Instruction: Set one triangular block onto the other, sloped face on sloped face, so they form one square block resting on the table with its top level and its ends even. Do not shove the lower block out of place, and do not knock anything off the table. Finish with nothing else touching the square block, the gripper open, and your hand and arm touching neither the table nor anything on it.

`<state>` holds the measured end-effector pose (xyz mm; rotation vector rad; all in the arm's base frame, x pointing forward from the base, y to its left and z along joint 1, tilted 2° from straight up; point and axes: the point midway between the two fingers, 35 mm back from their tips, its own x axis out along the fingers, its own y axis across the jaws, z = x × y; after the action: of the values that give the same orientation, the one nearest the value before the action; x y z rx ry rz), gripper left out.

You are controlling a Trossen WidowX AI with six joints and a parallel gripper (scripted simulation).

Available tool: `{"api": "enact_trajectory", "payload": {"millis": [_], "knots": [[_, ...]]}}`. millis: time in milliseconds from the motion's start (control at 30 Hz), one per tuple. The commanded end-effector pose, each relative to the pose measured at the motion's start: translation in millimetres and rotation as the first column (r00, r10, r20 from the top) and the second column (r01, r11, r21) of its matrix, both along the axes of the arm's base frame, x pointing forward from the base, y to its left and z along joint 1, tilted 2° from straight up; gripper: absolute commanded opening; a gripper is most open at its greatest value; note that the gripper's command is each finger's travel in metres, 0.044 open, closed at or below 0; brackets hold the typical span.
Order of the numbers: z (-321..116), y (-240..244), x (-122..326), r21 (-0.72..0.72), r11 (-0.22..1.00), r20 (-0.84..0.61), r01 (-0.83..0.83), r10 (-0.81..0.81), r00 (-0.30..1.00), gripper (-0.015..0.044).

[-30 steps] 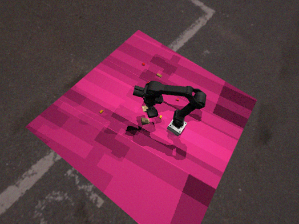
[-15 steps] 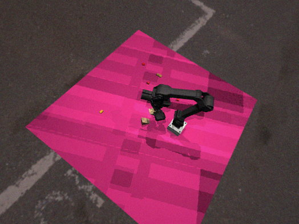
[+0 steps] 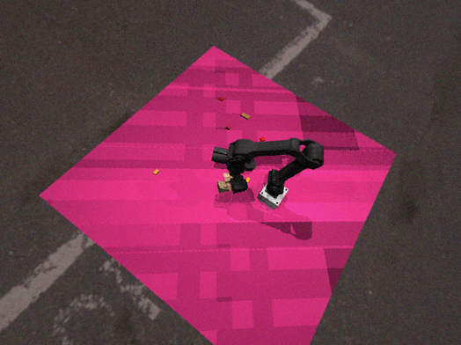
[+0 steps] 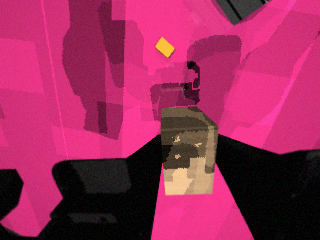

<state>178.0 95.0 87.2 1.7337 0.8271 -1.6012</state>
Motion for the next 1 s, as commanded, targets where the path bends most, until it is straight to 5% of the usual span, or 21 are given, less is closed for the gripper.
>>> {"api": "enact_trajectory", "payload": {"millis": [0,967], "knots": [[-20.0,3.1,0.8,-0.014,1.0,-0.014,0.002,-0.002,1.0,0.0],[-47.7,9.1,8.6,-0.006,1.0,-0.027,-0.005,0.005,1.0,0.0]]}}
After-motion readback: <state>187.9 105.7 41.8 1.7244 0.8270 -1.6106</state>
